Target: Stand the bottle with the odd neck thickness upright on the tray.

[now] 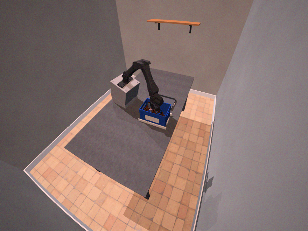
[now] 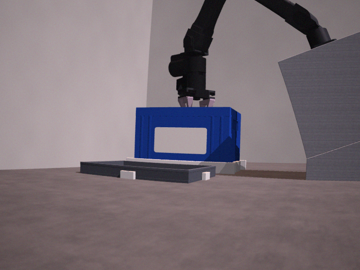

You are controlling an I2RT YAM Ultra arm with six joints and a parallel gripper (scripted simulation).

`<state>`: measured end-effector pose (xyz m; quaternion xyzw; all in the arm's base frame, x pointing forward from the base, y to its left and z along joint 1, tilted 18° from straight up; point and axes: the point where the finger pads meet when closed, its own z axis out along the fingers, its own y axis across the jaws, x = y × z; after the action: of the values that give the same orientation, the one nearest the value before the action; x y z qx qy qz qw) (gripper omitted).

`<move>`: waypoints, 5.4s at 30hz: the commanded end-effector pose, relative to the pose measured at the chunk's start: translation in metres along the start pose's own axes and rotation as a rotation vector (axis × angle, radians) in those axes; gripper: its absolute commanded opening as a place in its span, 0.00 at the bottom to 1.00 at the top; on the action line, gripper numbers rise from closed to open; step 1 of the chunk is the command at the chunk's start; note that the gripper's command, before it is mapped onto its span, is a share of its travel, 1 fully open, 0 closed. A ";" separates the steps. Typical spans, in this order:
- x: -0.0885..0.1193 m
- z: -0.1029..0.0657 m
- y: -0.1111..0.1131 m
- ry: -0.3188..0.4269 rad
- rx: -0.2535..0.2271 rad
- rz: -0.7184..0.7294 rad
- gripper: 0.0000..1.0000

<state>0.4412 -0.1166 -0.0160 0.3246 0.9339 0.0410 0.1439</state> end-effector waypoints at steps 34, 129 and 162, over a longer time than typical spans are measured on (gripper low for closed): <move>-0.006 -0.004 0.005 -0.030 -0.004 -0.007 0.00; -0.014 -0.066 0.002 -0.046 -0.010 0.001 0.61; -0.013 -0.098 0.003 -0.049 -0.015 0.003 0.00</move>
<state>0.4158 -0.1128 0.0560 0.3238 0.9351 0.0386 0.1390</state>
